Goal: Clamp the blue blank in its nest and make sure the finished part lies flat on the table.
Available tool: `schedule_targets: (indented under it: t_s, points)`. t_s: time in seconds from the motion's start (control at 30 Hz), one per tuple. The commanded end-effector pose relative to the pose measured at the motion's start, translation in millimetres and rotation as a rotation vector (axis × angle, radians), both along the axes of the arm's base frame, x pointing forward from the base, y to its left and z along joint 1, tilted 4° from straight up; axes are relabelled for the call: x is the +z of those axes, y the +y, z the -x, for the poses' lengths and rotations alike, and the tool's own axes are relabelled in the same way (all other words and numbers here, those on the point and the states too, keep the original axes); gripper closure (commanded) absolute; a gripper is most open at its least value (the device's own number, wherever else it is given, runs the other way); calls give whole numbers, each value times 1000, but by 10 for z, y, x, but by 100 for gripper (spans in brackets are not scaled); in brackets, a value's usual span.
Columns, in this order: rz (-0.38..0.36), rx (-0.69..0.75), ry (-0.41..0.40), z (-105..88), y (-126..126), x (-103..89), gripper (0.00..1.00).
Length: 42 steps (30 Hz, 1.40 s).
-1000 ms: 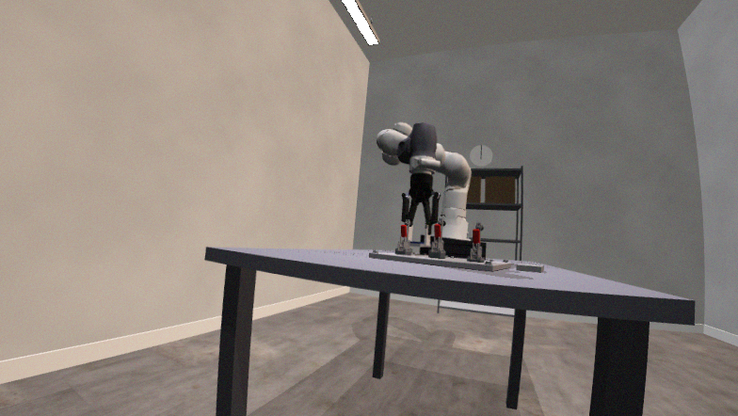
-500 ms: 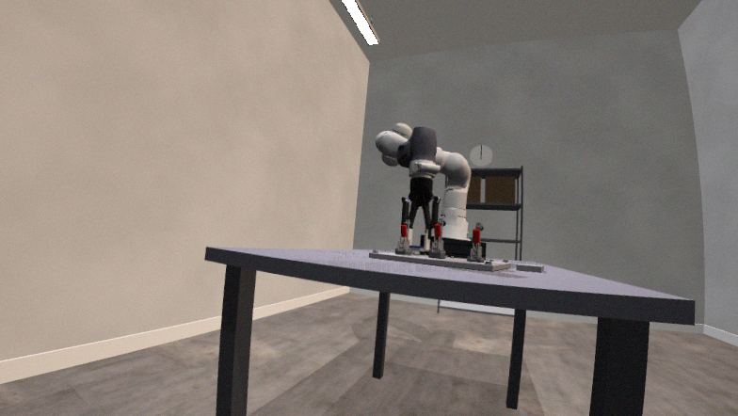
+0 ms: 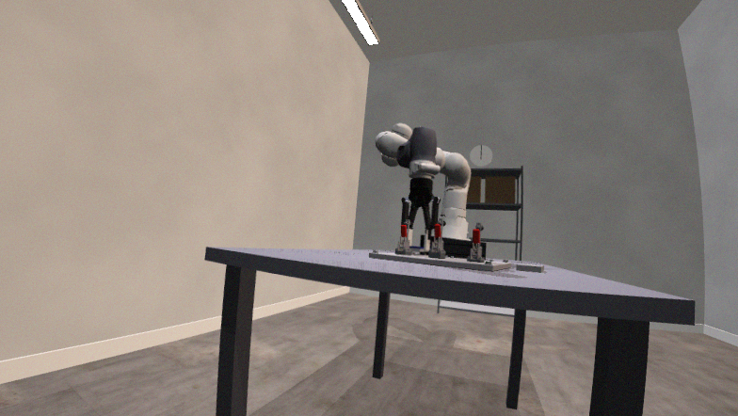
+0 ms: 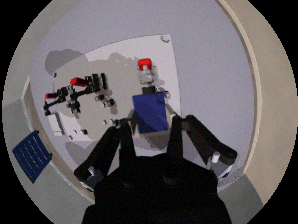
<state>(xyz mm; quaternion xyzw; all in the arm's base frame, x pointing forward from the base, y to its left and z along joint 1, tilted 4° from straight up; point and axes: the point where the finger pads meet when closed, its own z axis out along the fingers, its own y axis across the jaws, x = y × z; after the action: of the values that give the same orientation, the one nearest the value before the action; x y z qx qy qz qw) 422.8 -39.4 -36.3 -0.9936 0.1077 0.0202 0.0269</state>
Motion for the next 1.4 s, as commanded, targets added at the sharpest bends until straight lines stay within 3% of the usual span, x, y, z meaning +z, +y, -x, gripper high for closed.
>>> schedule_targets:
  t_s: [0.0, 1.37]
  points:
    - [-2, -6, -5, -25, 5, 4, 100]
    - [-2, -6, -5, -33, -11, -53, 100]
